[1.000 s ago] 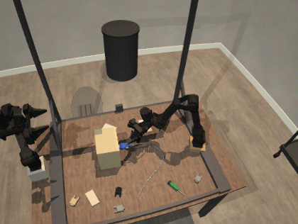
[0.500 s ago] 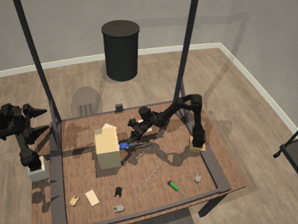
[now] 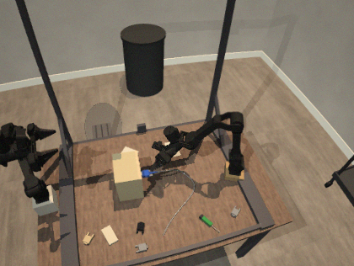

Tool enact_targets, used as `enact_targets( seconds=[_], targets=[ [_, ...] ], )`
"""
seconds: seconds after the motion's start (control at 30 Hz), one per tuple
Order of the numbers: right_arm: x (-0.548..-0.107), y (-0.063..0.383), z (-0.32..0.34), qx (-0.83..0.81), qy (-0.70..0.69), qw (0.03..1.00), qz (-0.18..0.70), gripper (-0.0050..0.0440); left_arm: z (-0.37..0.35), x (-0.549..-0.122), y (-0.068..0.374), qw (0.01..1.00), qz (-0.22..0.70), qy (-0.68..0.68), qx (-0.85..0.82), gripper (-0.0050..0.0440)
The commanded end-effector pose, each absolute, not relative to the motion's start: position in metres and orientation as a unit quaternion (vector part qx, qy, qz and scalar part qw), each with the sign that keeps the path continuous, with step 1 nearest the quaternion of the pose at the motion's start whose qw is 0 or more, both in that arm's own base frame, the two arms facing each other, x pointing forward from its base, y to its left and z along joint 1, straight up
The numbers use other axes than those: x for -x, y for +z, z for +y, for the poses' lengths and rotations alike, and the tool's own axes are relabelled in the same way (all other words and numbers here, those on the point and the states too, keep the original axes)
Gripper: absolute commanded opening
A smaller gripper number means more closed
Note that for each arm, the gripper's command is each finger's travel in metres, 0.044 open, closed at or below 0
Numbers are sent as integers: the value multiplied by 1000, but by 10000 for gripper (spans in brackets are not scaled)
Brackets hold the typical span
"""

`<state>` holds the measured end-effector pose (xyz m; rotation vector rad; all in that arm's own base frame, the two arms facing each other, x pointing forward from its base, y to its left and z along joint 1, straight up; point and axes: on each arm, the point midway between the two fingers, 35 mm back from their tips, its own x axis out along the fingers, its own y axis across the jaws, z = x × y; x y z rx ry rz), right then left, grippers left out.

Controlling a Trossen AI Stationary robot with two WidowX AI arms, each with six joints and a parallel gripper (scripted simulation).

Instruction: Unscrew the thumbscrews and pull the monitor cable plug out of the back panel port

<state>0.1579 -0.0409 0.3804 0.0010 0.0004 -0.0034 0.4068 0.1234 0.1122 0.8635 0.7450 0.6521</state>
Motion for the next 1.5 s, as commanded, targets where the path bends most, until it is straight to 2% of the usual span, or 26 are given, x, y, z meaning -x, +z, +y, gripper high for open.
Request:
enact_targets(
  seconds=[0.0,0.63,1.03,1.1,1.3,1.47],
  targets=[
    [-158,384,-39,3,0,1000,-1,440,124,-408,122,806,337,304,-379,0],
    [-158,384,-39,3,0,1000,-1,440,126,-407,125,843,333,288,-309,0],
    [-158,384,-39,3,0,1000,-1,440,126,-407,125,843,333,288,-309,288],
    [-158,384,-39,3,0,1000,-1,440,126,-407,125,843,333,288,-309,288],
    [-158,384,-39,3,0,1000,-1,440,126,-407,125,843,333,288,-309,432],
    [-158,384,-39,3,0,1000,-1,440,126,-407,125,843,333,288,-309,440]
  ],
)
